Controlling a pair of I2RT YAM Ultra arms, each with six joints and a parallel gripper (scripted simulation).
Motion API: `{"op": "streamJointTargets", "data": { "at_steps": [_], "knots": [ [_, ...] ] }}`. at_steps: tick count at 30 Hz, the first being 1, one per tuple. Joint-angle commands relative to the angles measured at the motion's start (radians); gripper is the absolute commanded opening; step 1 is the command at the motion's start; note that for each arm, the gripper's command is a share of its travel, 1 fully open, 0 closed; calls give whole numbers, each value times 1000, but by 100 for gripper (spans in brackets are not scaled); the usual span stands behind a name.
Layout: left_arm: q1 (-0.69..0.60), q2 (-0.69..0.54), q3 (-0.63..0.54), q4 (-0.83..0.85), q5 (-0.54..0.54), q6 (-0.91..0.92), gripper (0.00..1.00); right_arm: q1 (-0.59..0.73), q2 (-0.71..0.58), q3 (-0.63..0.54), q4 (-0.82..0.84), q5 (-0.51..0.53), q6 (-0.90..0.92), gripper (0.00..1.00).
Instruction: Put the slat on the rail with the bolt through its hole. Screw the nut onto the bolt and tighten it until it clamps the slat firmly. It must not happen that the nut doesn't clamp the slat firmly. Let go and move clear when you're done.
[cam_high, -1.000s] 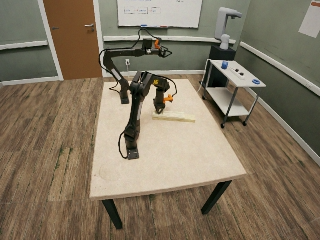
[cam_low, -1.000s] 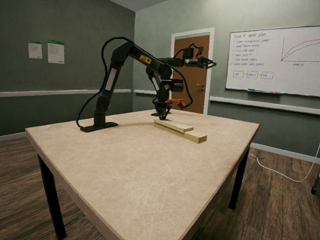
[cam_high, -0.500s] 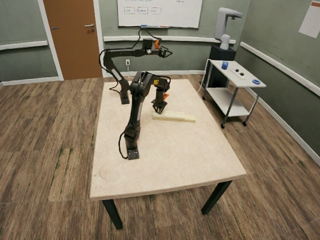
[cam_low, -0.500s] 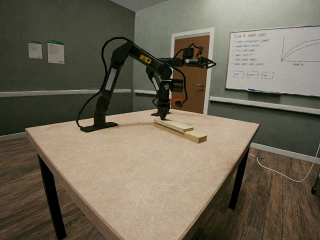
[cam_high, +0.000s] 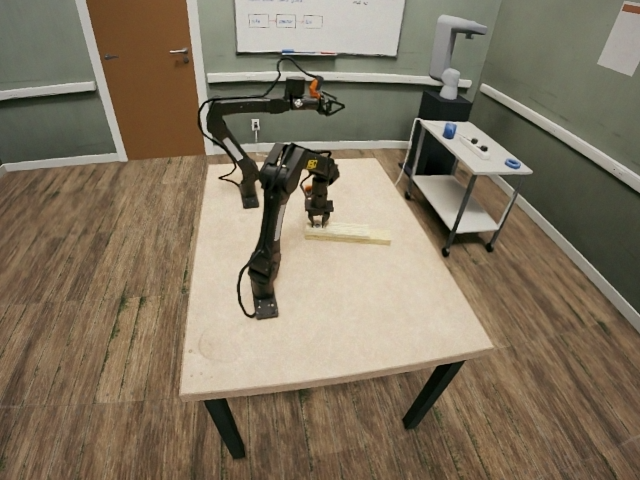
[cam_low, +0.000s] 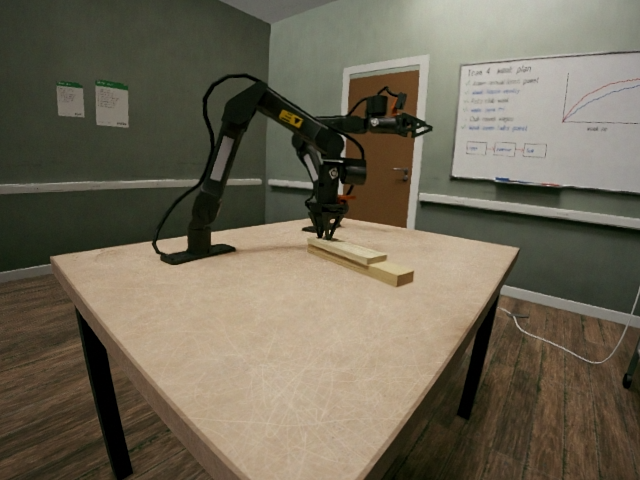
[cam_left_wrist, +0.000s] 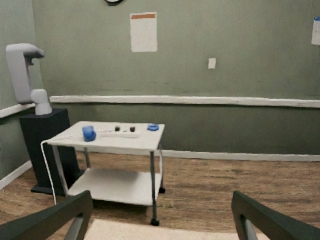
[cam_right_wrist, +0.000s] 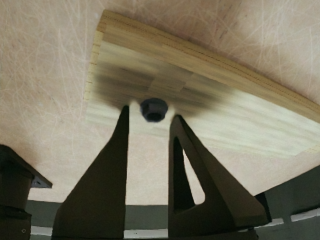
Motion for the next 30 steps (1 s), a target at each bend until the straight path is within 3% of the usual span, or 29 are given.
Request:
{"op": "streamJointTargets", "data": {
  "at_steps": [1, 10, 30],
  "knots": [
    [0, -2, 5, 5, 0, 0, 100, 12, -17, 40, -16, 6, -243, 34],
    [0, -2, 5, 5, 0, 0, 100, 9, -28, 28, -3, 0, -646, 34],
    [0, -2, 5, 5, 0, 0, 100, 0, -25, 31, -7, -17, -677, 34]
  ]
}}
